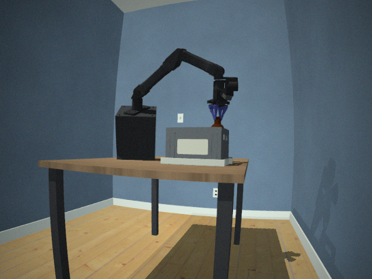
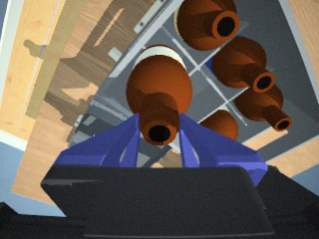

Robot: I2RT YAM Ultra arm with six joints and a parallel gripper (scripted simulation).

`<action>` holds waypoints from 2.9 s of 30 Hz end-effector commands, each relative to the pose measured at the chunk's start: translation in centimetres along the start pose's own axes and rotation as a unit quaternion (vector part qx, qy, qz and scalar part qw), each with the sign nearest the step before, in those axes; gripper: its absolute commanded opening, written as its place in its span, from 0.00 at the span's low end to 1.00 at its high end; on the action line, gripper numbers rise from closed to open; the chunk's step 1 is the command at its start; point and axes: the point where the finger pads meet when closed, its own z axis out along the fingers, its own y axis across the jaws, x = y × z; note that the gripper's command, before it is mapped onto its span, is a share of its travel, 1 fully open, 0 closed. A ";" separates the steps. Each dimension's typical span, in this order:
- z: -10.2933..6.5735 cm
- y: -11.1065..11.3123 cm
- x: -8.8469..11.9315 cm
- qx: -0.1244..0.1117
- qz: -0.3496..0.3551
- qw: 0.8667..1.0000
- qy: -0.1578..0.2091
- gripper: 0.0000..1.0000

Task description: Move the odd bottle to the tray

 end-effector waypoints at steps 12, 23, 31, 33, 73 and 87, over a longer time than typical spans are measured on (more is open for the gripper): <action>-4.0 1.1 -0.9 -0.026 0.002 0.999 -0.027 0.00; -4.7 1.1 -0.9 -0.026 0.002 0.999 -0.027 0.00; -5.6 1.1 -1.0 -0.026 0.002 0.999 -0.027 0.00; -5.8 1.1 -1.0 -0.026 0.002 0.999 -0.027 0.00; -8.3 1.1 -1.0 -0.027 0.002 0.999 -0.026 0.00; -8.3 1.1 -1.0 -0.027 0.002 0.999 -0.026 0.00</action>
